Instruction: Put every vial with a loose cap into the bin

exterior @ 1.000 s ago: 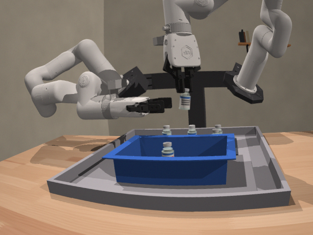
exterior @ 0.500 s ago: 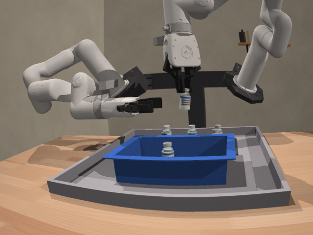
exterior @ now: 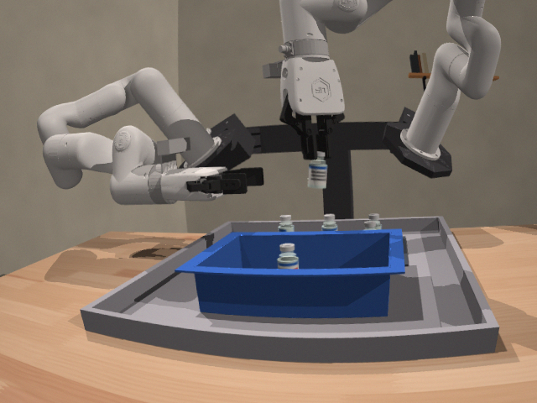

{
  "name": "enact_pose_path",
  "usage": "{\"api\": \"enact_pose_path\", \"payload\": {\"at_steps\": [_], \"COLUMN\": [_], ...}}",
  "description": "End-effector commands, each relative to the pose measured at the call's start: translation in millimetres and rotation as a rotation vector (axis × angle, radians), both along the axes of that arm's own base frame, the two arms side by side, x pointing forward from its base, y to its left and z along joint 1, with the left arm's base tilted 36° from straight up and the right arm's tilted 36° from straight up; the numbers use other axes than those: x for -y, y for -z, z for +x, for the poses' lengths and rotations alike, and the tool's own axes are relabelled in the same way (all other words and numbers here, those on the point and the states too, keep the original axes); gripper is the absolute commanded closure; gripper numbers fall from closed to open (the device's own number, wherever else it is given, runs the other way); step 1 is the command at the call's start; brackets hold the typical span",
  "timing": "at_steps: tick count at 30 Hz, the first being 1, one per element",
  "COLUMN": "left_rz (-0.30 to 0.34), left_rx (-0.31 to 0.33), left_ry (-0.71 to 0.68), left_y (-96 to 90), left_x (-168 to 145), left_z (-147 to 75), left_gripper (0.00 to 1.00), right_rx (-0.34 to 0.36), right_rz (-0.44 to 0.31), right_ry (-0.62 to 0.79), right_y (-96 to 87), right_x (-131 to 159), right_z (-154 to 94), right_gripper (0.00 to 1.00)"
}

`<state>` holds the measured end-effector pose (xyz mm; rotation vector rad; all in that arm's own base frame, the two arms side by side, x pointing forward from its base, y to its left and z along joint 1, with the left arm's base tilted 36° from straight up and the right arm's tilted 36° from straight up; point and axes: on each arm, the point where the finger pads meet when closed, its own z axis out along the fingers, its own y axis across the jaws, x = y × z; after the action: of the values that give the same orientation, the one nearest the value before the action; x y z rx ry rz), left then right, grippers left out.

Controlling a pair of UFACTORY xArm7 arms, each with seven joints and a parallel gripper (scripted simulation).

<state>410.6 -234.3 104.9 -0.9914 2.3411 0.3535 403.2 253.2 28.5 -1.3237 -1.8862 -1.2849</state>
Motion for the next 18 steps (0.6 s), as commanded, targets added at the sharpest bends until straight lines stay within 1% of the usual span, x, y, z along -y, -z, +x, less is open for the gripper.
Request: {"api": "enact_pose_path", "payload": {"at_steps": [1, 12, 18], "left_rz": [-0.003, -0.003, -0.003], "left_rx": [0.002, 0.002, 0.002], "left_ry": [0.003, 0.003, 0.003], "left_y": [-1.4, -1.6, 11.4], "left_x": [2.5, 2.8, -4.3], "left_z": [0.1, 0.1, 6.6], "left_gripper": [0.77, 0.77, 0.77], "right_rx": [0.003, 0.003, 0.003], "right_rz": [0.001, 0.001, 0.001], "right_ry": [-0.002, -0.002, -0.002], "right_y": [-1.8, -5.0, -4.3], "right_x": [-0.2, 5.7, 4.5], "right_z": [-0.1, -0.8, -1.0], "right_gripper": [0.0, 0.0, 0.0]}}
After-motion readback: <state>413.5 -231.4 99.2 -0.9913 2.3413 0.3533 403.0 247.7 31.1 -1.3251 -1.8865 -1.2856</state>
